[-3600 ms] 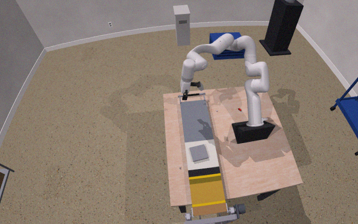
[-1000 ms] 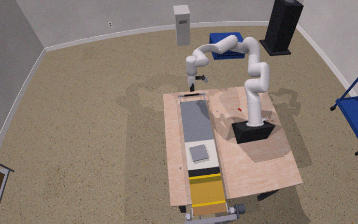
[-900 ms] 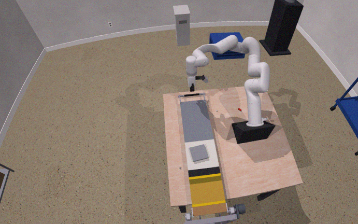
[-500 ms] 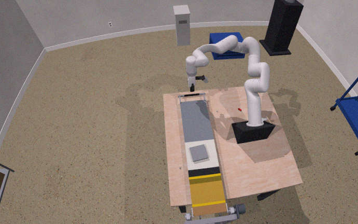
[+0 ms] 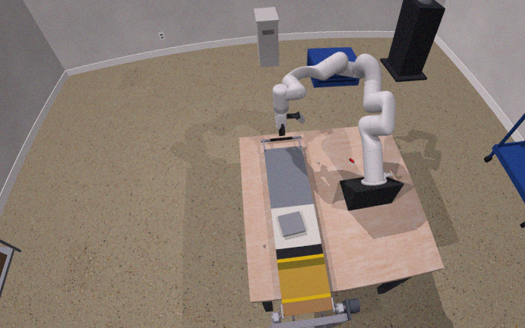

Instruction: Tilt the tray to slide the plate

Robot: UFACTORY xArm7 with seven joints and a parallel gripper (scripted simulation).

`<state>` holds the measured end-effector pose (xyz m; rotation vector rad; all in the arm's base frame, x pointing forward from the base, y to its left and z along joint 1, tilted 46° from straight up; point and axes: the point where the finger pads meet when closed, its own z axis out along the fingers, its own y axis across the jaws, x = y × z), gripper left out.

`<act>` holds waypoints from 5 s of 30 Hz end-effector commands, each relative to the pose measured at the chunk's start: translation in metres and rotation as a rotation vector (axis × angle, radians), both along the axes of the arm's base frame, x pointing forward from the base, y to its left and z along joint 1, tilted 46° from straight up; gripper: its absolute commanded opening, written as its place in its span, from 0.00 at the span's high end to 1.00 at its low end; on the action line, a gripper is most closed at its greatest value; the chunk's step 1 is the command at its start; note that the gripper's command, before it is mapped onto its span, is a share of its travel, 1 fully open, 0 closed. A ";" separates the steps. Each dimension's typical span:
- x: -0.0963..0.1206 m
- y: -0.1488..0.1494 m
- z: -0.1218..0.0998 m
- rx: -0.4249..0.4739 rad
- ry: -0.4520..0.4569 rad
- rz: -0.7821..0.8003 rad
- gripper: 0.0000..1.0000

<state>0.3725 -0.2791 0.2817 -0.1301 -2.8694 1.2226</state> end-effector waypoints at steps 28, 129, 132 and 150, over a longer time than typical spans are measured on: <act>0.000 -0.024 -0.023 -0.001 -0.002 0.003 0.60; 0.000 -0.052 -0.050 -0.001 -0.002 0.003 0.60; -0.001 -0.053 -0.051 -0.001 -0.002 0.003 0.60; -0.001 -0.059 -0.057 -0.001 -0.002 0.003 0.60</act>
